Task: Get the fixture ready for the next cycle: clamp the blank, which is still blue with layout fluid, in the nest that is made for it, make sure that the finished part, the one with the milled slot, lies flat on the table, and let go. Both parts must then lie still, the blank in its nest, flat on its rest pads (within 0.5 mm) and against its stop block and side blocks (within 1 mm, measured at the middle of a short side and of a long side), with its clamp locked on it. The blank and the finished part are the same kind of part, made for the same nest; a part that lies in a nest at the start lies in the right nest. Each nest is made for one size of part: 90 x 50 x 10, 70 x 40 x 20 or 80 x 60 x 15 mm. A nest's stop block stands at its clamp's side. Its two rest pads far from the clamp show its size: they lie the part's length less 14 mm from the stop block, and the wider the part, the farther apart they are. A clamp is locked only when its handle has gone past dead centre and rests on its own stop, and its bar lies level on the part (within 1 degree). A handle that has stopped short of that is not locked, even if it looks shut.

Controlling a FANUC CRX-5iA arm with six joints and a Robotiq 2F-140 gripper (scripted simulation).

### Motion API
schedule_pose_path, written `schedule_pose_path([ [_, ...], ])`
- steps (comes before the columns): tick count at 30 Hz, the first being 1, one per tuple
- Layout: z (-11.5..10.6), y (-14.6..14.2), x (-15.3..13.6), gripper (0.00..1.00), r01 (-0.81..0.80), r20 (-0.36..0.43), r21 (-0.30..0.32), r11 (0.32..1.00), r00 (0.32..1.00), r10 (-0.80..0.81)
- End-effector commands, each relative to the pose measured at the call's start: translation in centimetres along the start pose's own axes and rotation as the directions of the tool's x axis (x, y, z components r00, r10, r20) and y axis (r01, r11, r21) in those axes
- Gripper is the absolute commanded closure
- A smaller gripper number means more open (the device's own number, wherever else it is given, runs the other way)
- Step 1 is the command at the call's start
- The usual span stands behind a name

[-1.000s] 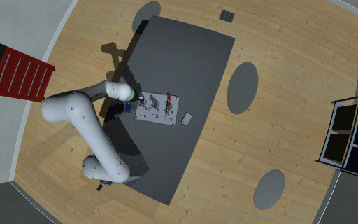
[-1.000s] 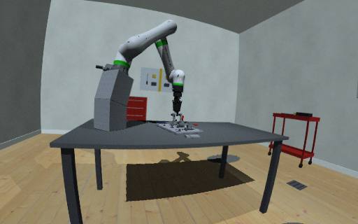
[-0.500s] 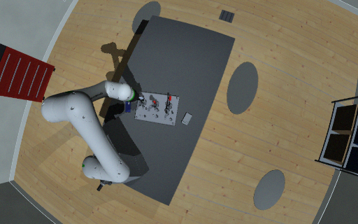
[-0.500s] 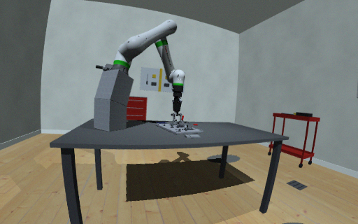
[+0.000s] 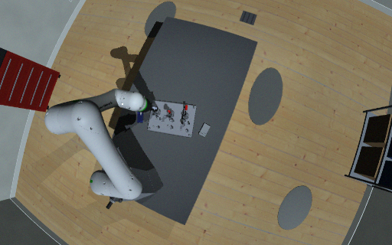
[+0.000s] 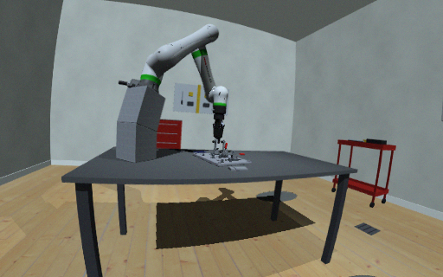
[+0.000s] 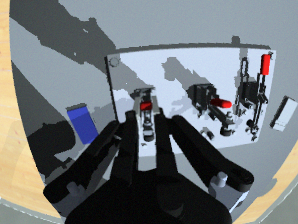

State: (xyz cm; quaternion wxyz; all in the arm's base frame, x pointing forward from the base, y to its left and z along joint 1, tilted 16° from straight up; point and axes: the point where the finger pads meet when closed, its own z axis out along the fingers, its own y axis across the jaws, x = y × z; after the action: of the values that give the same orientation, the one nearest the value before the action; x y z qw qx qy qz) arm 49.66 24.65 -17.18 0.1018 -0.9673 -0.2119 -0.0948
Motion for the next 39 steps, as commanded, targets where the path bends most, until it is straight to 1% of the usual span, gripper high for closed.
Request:
schedule_pose_path([
  [1, 0.02, 0.01, -0.08, 1.0, 0.0, 0.001, 0.0, 1.0, 1.0, 0.0],
  [9, 0.02, 0.01, -0.08, 1.0, 0.0, 0.001, 0.0, 1.0, 1.0, 0.0],
  [10, 0.02, 0.01, -0.08, 0.72, 0.0, 0.001, 0.0, 1.0, 1.0, 0.0],
  [39, -0.04, 0.01, -0.08, 0.72, 0.0, 0.001, 0.0, 1.0, 1.0, 0.0],
])
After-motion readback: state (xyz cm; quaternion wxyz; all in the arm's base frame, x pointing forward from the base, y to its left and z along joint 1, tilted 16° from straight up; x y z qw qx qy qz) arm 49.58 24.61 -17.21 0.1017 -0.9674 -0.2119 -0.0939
